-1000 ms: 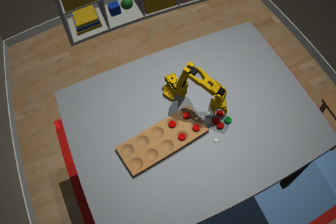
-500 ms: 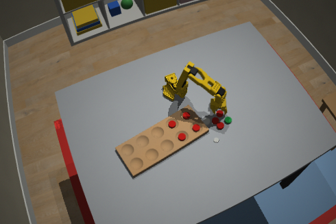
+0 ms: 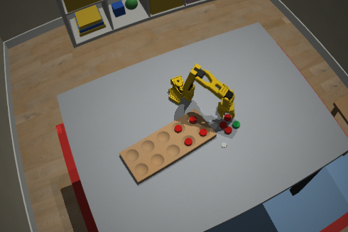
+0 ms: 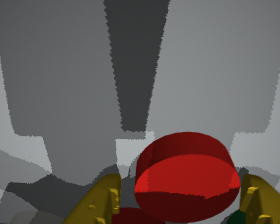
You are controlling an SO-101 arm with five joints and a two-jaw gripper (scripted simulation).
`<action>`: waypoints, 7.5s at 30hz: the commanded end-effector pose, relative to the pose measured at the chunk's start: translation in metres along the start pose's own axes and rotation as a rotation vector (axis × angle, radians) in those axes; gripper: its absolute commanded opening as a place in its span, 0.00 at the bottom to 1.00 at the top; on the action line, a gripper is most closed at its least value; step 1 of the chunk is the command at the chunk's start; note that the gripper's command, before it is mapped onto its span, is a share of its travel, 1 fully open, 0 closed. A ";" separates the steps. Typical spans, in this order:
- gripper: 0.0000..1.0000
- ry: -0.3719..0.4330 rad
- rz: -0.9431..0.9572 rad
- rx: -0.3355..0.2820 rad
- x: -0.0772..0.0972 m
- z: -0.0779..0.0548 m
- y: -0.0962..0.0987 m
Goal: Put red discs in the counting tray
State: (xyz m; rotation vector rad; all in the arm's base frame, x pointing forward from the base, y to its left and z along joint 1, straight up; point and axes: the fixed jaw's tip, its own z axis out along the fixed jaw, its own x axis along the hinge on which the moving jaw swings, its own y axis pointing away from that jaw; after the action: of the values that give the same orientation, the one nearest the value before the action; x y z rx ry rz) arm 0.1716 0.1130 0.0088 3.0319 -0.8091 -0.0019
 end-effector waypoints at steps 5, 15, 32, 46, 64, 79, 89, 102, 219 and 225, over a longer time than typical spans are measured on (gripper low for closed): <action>0.15 0.028 -0.002 0.062 0.003 -0.011 -0.009; 0.03 0.028 -0.002 0.062 0.003 -0.011 -0.009; 0.00 0.028 -0.002 0.062 0.003 -0.011 -0.009; 0.00 0.028 -0.002 0.062 0.003 -0.011 -0.009; 0.00 0.028 -0.002 0.062 0.003 -0.036 -0.012; 0.00 0.032 0.002 0.073 0.003 -0.047 -0.013; 0.00 0.032 0.002 0.073 0.003 -0.047 -0.013; 0.00 0.032 0.009 0.073 0.004 -0.047 -0.012; 0.00 0.067 1.191 0.045 0.125 -0.046 0.199; 0.00 0.069 1.254 0.043 0.123 -0.046 0.213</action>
State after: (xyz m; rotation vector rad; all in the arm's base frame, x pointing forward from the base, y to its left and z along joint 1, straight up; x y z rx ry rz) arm 0.1705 -0.1224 0.0430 2.0274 -2.3982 0.0018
